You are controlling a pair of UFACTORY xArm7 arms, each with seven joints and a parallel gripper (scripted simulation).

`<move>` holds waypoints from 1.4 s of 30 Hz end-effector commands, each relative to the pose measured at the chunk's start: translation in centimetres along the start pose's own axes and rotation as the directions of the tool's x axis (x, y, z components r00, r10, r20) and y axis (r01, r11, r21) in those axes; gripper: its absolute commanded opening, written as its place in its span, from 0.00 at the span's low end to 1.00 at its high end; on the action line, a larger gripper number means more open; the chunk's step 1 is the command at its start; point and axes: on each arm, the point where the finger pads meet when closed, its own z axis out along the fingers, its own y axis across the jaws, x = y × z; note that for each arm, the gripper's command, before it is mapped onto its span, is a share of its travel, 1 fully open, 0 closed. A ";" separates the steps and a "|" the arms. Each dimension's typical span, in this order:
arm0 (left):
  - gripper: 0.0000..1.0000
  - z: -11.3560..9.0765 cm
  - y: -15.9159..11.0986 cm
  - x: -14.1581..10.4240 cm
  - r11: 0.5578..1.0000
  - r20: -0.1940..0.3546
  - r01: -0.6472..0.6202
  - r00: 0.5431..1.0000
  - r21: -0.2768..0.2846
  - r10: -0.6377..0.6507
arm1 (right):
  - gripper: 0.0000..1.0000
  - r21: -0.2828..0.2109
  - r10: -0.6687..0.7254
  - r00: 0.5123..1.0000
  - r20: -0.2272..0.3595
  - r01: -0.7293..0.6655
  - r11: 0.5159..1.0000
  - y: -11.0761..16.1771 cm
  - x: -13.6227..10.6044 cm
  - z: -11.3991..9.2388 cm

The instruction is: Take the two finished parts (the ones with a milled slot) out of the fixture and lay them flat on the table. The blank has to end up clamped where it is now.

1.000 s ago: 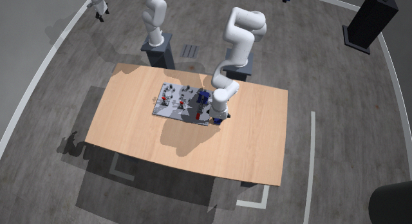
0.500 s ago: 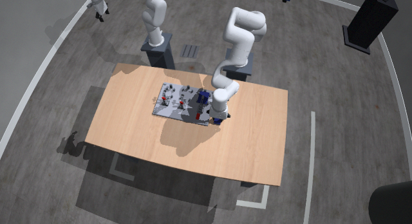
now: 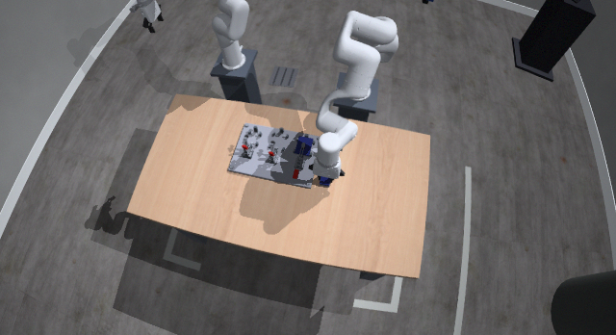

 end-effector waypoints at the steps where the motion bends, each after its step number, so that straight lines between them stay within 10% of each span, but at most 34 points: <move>1: 0.00 0.0 0.0 -0.2 1.000 0.005 0.000 1.000 0.000 0.000 | 1.00 0.001 0.000 1.000 -0.004 0.000 1.000 0.0 0.1 -0.1; 38: 0.00 0.5 0.0 -0.2 1.000 0.005 0.000 1.000 0.000 0.000 | 1.00 0.001 0.000 1.000 -0.004 0.000 1.000 0.0 0.1 -0.1; 39: 0.69 0.5 0.0 -0.2 1.000 0.005 0.000 1.000 0.000 0.000 | 1.00 0.001 0.000 1.000 -0.004 0.000 1.000 0.0 0.1 -0.1; 42: 0.69 0.5 0.0 -0.2 1.000 0.005 0.000 1.000 0.000 0.000 | 1.00 0.001 0.000 1.000 -0.004 0.000 1.000 0.0 0.1 -0.1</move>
